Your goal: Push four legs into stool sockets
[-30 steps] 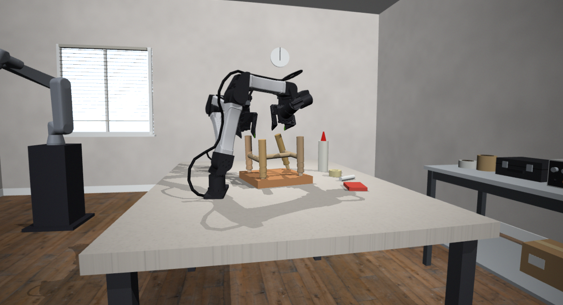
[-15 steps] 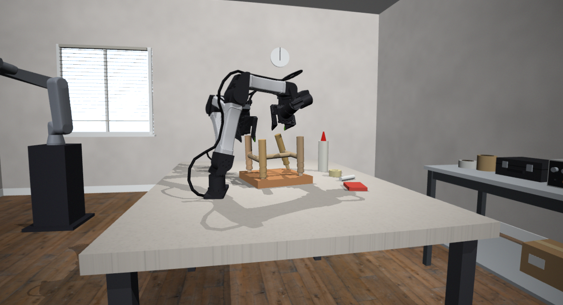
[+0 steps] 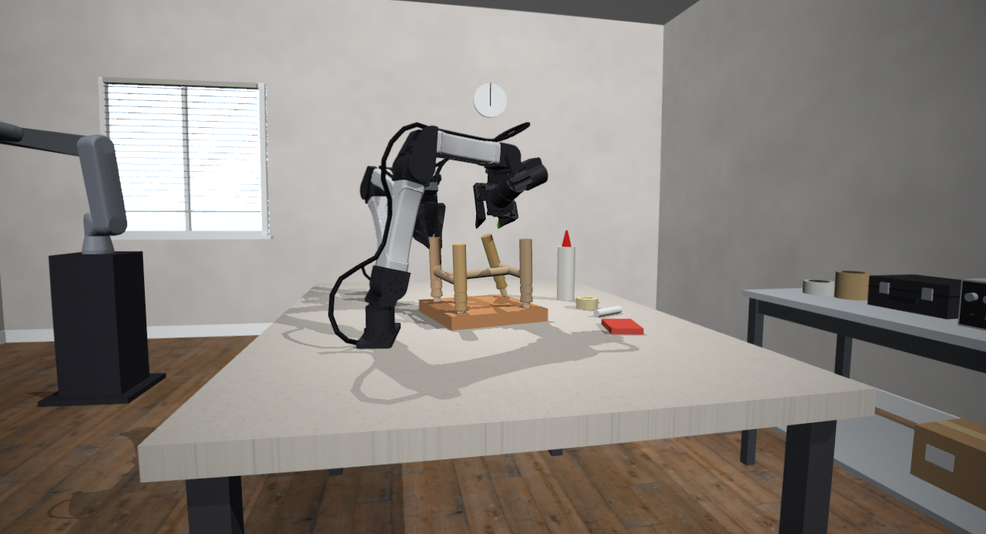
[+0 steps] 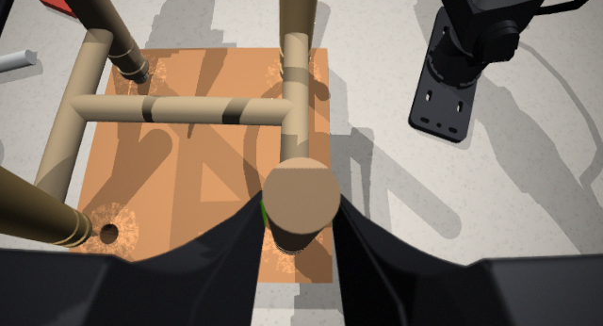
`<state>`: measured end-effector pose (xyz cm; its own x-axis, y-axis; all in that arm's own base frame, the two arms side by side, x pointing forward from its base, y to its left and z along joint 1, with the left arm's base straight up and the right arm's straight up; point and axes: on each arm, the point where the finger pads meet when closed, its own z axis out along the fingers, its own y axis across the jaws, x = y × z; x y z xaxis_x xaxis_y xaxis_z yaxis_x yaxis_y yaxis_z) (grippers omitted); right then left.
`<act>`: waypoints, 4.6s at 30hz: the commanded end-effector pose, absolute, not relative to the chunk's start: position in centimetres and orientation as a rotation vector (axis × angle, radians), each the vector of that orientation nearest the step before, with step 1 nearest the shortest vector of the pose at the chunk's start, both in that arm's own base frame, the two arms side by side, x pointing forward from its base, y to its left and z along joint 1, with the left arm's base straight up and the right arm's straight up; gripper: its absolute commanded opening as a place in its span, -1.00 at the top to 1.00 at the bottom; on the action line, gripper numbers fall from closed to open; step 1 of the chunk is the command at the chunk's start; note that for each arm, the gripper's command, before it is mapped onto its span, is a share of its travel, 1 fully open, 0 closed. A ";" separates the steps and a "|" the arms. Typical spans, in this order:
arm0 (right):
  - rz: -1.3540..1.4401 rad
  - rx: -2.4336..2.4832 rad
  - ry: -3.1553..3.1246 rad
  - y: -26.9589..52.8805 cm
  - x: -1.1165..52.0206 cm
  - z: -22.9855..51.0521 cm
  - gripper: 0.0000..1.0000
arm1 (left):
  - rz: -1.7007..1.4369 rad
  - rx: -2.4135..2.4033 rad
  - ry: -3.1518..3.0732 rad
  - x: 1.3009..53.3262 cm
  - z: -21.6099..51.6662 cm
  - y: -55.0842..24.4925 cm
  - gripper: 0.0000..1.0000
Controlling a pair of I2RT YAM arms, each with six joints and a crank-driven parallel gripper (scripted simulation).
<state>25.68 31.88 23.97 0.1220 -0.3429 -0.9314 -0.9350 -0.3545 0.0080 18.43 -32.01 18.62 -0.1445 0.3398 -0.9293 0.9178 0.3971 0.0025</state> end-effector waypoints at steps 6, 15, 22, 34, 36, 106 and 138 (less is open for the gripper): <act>1.228 -1.789 1.232 32.1 25.7 23.6 -0.49 | -0.793 1.079 1.635 18.2 20.6 -32.1 0.41; 1.213 -1.787 1.216 31.9 25.3 23.9 -0.49 | -0.796 1.079 1.636 18.1 20.6 -32.1 0.41; 1.211 -1.786 1.216 31.9 25.3 23.3 -0.49 | -0.796 1.079 1.636 18.1 20.6 -32.1 0.41; 1.203 -1.789 1.208 32.1 25.3 21.4 -0.49 | -0.796 1.079 1.636 18.1 20.6 -32.1 0.41; 1.203 -1.789 1.208 32.1 25.3 21.4 -0.49 | -0.796 1.079 1.636 18.1 20.6 -32.1 0.41; 1.061 -1.779 1.143 32.4 29.4 20.2 0.41 | -0.907 1.188 1.670 15.0 18.8 -33.1 0.41; 0.909 -1.778 1.072 32.9 32.9 20.5 0.41 | -1.042 1.269 1.649 11.9 19.0 -33.6 0.41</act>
<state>26.35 31.92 19.68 0.1517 -0.3369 -0.9292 -0.9353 -0.3529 -0.0247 18.54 -32.03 18.73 -0.1422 0.3360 -0.9311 0.9168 0.3993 0.0041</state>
